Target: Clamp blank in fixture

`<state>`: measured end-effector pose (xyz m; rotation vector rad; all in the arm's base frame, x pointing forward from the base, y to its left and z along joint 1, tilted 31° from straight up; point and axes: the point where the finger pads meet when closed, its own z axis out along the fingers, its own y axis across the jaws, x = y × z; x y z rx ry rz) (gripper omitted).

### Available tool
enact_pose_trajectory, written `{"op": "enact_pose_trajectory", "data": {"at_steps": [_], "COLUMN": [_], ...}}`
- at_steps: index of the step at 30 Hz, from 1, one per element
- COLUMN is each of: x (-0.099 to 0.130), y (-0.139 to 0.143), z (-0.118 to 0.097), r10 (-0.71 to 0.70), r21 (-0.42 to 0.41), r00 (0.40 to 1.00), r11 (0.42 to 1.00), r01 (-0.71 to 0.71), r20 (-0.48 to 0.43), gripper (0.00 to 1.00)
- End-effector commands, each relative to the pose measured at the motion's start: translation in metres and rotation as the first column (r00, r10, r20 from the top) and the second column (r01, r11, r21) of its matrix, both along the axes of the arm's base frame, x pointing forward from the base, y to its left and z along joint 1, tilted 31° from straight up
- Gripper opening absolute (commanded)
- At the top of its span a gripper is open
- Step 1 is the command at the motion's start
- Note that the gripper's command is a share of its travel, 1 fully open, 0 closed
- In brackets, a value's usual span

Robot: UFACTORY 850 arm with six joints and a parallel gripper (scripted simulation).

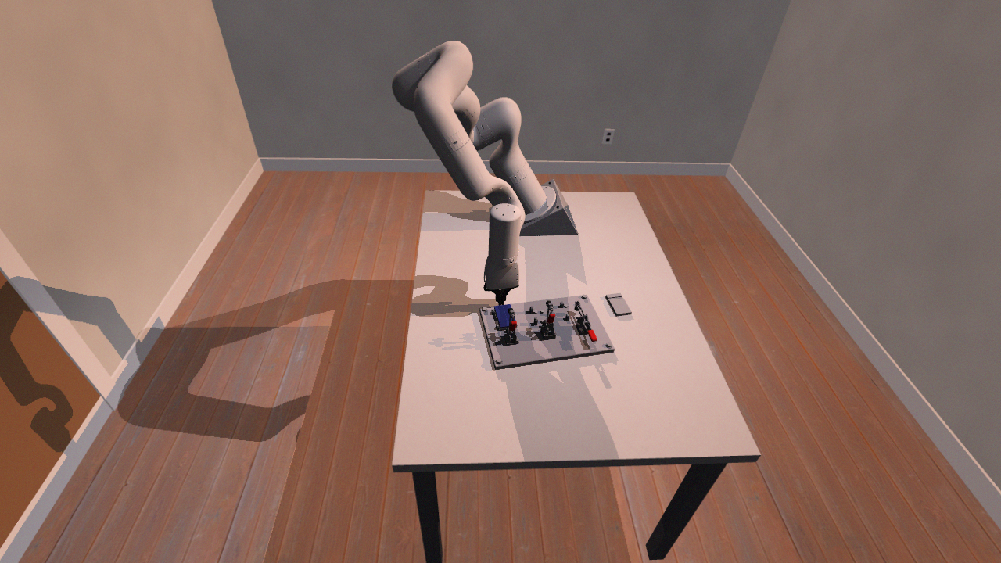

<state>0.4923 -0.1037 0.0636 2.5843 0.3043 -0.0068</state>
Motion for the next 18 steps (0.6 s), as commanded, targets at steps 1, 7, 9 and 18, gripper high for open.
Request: {"op": "enact_pose_trajectory", "data": {"at_steps": [1, 7, 9, 18], "x": [0.0037, 0.0041, 0.0041, 0.0069], "y": [0.0009, 0.001, 0.001, 0.0016], "z": [0.0003, 0.0003, 0.0003, 0.0001], "r10": [0.0, 0.0, 0.0, 0.0], "r21": [0.0, 0.0, 0.0, 0.0], "r00": [1.0, 1.0, 1.0, 1.0], "r11": [1.0, 1.0, 1.0, 1.0], "r01": [0.0, 0.0, 0.0, 0.0], "r20": [0.001, 0.001, 0.001, 0.001], "gripper": [0.0, 0.0, 0.0, 0.0]}}
